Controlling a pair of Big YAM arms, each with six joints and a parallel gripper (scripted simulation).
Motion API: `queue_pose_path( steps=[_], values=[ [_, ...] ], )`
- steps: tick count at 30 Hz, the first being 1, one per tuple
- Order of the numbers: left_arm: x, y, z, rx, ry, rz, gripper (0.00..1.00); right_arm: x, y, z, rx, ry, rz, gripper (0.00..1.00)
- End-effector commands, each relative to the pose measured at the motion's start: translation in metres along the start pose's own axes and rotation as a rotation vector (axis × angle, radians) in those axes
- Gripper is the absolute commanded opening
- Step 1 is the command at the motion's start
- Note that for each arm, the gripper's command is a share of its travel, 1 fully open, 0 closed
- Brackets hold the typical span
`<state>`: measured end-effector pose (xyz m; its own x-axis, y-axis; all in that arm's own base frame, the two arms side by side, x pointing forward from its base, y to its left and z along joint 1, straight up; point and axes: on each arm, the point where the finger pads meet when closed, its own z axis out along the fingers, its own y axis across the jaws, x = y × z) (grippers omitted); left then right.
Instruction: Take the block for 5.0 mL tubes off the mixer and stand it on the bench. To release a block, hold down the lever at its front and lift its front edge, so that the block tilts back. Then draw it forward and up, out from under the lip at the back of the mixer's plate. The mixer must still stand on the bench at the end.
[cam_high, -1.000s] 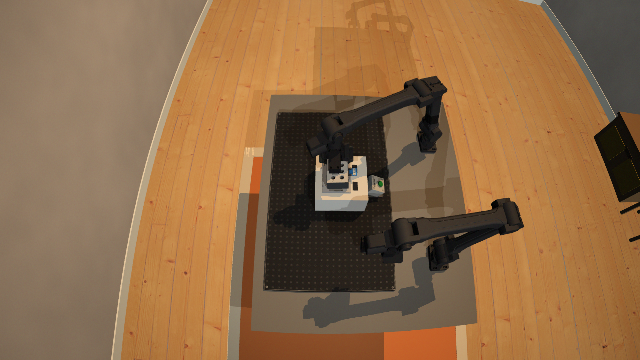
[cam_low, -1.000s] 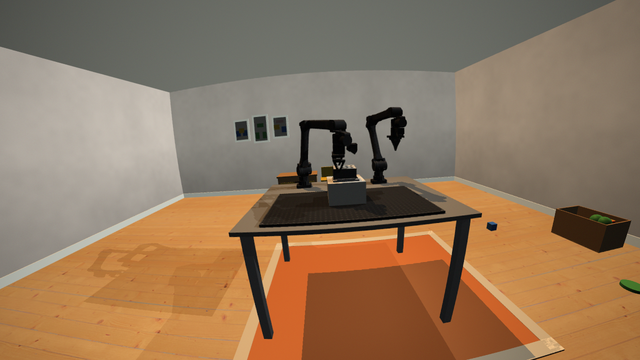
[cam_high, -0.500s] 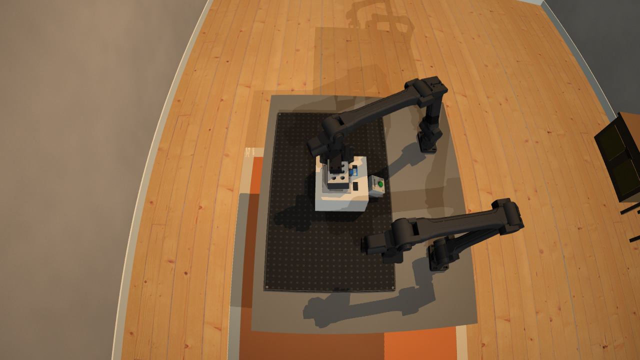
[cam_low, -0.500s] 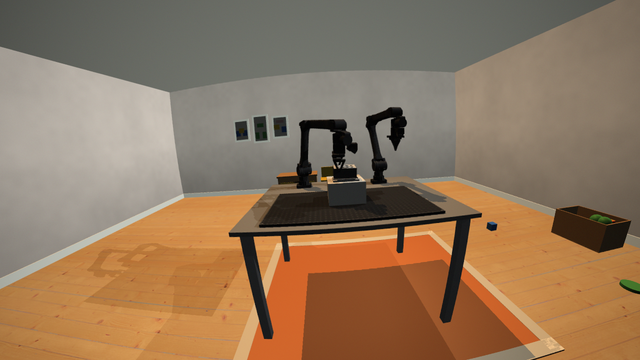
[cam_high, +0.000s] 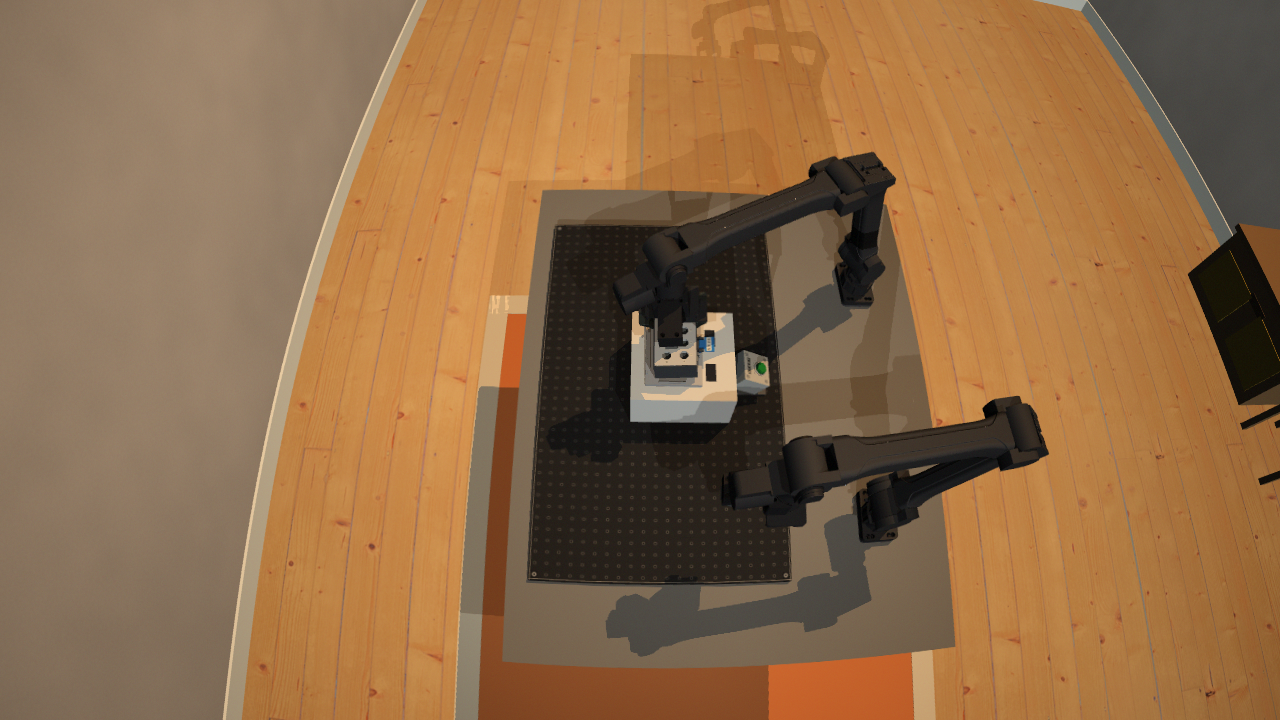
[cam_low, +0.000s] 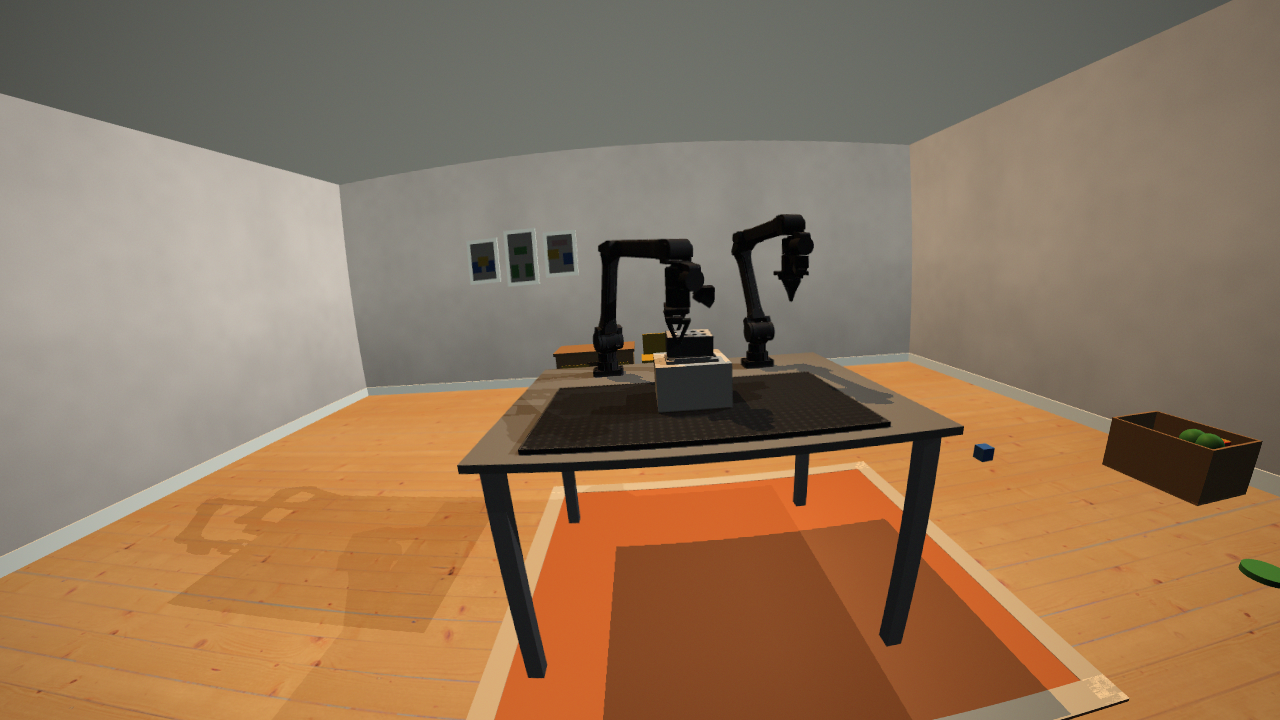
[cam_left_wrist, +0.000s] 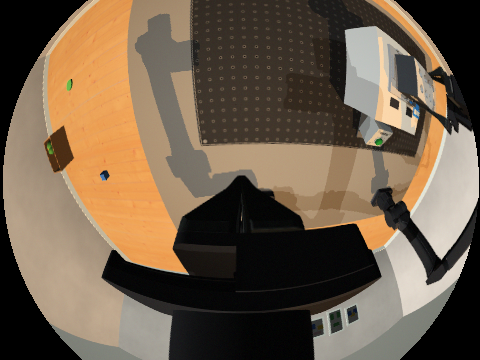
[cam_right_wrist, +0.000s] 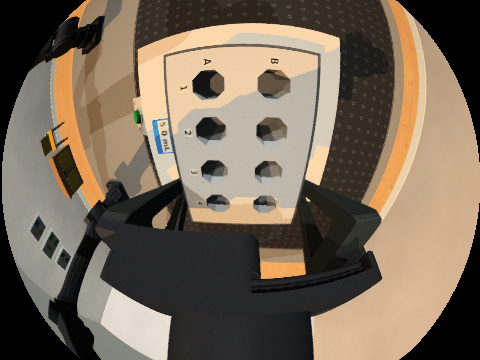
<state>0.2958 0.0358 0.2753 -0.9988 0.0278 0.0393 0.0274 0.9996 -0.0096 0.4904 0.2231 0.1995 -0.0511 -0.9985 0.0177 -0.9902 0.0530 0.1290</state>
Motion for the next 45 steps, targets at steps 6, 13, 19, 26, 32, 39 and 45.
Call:
queue_pose_path(
  steps=[6,13,19,26,32,39,45],
  values=[
    [-0.003,-0.001,-0.005,-0.007,-0.026,0.001,0.00,-0.015,-0.003,-0.080,0.138,-0.078,-0.032,0.00],
    [-0.003,-0.001,-0.005,-0.007,-0.025,0.001,0.00,-0.012,-0.004,-0.080,0.140,-0.078,-0.026,0.00],
    [-0.003,-0.001,-0.005,-0.007,-0.024,0.001,0.00,-0.007,-0.007,-0.081,0.141,-0.080,-0.015,0.00],
    [-0.003,-0.001,-0.005,-0.007,-0.023,0.000,0.00,-0.004,-0.006,-0.086,0.148,-0.089,-0.008,0.00],
    [-0.003,-0.001,-0.004,-0.007,-0.021,0.000,0.00,-0.006,-0.004,-0.089,0.154,-0.091,-0.008,0.00],
    [-0.002,-0.001,-0.004,-0.006,-0.021,0.000,0.00,-0.012,0.000,-0.091,0.164,-0.083,-0.008,0.00],
    [-0.002,-0.001,-0.004,-0.006,-0.019,0.000,0.00,-0.012,0.002,-0.094,0.166,-0.093,-0.010,0.00]
  ],
)
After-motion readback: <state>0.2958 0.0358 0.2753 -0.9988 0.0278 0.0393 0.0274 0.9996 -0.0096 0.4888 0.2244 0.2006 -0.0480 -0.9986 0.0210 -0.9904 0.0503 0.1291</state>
